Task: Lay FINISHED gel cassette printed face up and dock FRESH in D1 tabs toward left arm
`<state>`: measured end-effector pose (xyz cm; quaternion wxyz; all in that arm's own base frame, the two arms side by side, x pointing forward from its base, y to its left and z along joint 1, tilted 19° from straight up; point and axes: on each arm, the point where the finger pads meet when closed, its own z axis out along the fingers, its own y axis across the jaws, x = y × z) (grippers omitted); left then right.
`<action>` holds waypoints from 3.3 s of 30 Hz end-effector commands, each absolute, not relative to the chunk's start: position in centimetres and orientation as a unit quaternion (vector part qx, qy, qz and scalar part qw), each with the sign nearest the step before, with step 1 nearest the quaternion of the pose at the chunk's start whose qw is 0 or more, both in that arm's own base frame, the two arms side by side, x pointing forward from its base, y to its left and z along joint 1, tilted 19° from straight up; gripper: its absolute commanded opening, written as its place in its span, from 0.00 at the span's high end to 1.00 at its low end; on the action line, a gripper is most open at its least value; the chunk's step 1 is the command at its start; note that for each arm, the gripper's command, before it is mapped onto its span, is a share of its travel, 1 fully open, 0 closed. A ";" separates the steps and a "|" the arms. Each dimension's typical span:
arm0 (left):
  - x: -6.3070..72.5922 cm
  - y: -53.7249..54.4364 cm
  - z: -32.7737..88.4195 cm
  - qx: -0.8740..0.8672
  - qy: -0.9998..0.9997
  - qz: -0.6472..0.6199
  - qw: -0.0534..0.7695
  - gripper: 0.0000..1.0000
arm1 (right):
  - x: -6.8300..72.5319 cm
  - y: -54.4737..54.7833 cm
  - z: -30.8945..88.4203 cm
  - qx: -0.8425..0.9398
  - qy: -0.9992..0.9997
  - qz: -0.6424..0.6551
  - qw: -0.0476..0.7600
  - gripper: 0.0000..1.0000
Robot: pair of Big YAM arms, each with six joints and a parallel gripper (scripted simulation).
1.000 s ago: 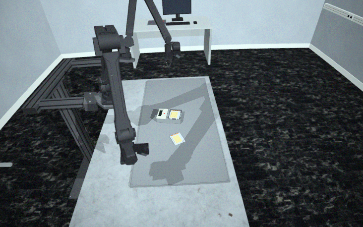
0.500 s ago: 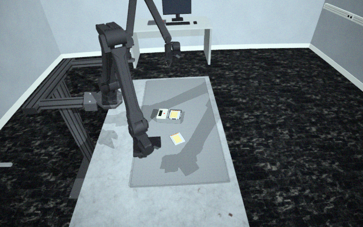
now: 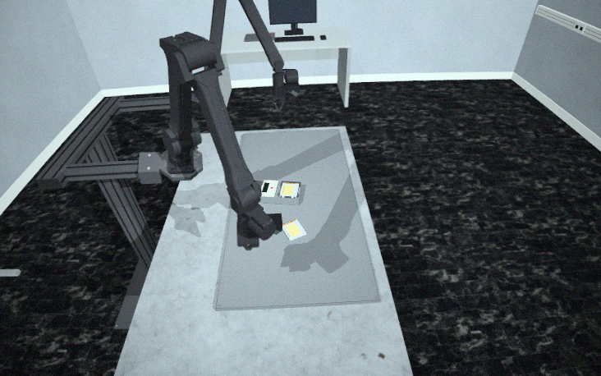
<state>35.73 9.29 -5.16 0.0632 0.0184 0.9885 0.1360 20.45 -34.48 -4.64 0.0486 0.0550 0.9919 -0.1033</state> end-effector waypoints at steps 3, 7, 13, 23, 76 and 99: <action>36.8 8.9 -3.9 0.020 0.986 0.140 0.087 1.00 | 21.7 -33.6 -4.1 0.077 0.990 -0.109 0.055 1.00; 36.8 8.9 -3.9 0.020 0.986 0.140 0.087 1.00 | 23.2 -32.3 -4.0 0.080 0.988 -0.114 0.060 1.00; 36.8 8.9 -3.9 0.020 0.986 0.140 0.087 1.00 | 25.4 -30.2 -3.7 0.083 0.987 -0.118 0.067 1.00; 36.8 8.9 -3.9 0.020 0.986 0.140 0.087 1.00 | 28.0 -27.2 -3.3 0.089 0.985 -0.125 0.083 1.00; 40.5 3.0 -8.7 0.266 0.957 0.104 0.060 1.00 | 34.1 -16.7 -2.2 0.096 0.982 -0.129 0.103 1.00; 44.2 -3.0 -12.5 0.334 0.935 0.099 0.066 1.00 | 34.1 -16.7 -2.2 0.096 0.982 -0.129 0.103 1.00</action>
